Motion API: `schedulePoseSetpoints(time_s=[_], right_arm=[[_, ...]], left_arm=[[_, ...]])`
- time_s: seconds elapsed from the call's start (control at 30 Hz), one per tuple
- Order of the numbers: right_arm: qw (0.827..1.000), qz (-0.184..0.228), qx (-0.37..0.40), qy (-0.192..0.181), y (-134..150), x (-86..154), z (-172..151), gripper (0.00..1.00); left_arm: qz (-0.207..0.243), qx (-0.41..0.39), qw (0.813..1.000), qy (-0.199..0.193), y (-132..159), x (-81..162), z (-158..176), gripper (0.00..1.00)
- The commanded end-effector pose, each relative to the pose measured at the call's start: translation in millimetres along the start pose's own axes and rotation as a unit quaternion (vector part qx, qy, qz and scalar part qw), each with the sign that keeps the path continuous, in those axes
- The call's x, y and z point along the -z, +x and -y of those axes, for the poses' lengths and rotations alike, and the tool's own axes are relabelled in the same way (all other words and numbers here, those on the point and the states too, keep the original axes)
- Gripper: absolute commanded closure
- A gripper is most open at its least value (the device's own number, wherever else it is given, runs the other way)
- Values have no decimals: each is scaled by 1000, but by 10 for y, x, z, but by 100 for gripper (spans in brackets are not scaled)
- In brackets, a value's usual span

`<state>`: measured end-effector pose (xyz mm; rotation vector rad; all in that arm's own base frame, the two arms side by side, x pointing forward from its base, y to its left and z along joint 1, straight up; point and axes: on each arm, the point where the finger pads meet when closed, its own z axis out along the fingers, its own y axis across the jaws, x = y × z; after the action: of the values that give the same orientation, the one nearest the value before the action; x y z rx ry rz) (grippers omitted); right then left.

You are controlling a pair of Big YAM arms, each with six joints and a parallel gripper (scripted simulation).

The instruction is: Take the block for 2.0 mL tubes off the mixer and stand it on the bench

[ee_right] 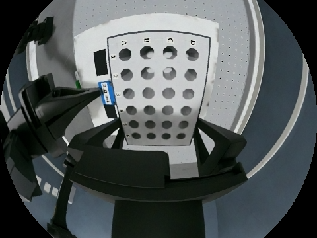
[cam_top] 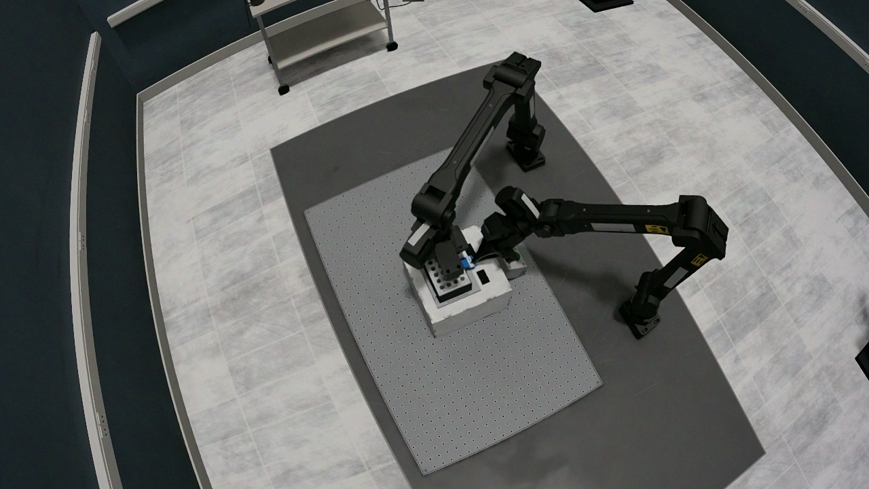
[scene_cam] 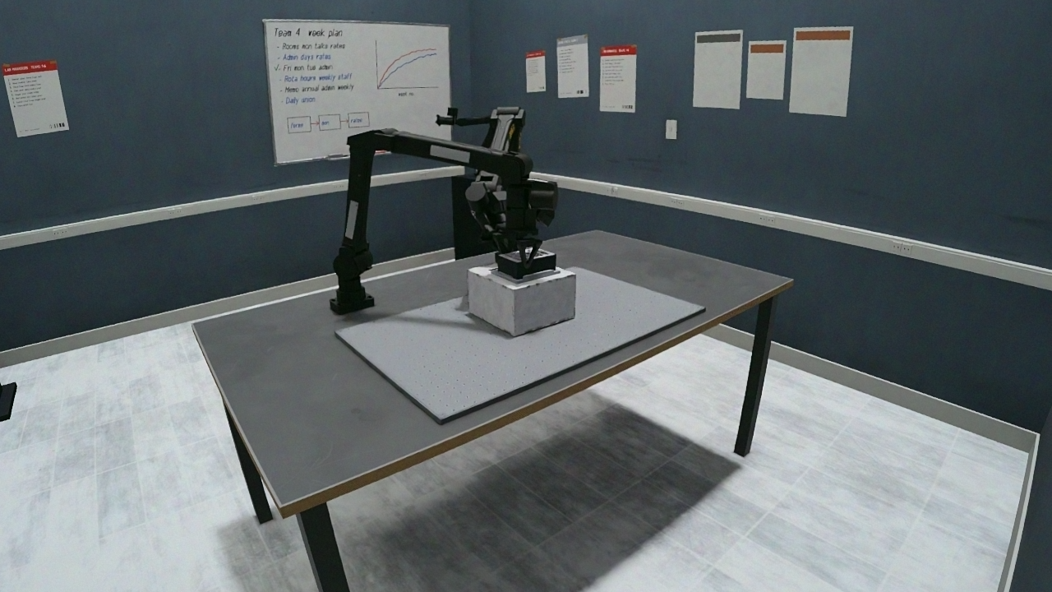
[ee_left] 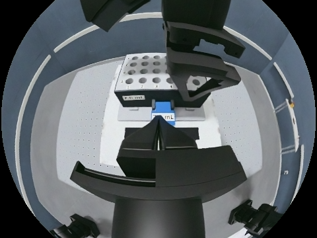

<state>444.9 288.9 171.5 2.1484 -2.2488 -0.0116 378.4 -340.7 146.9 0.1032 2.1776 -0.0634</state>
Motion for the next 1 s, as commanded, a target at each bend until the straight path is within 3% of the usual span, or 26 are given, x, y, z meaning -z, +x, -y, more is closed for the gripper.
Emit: schedulePoseSetpoints(time_s=[0.0, 0.97], right_arm=[[999, 23, -20, 25, -153, 192, 243, 100], [999, 24, -19, 25, -168, 198, 238, 100]], left_arm=[[-20, -12, 1000, -6, 251, -125, -18, 100], [-22, -13, 1000, -8, 263, -131, -39, 100]])
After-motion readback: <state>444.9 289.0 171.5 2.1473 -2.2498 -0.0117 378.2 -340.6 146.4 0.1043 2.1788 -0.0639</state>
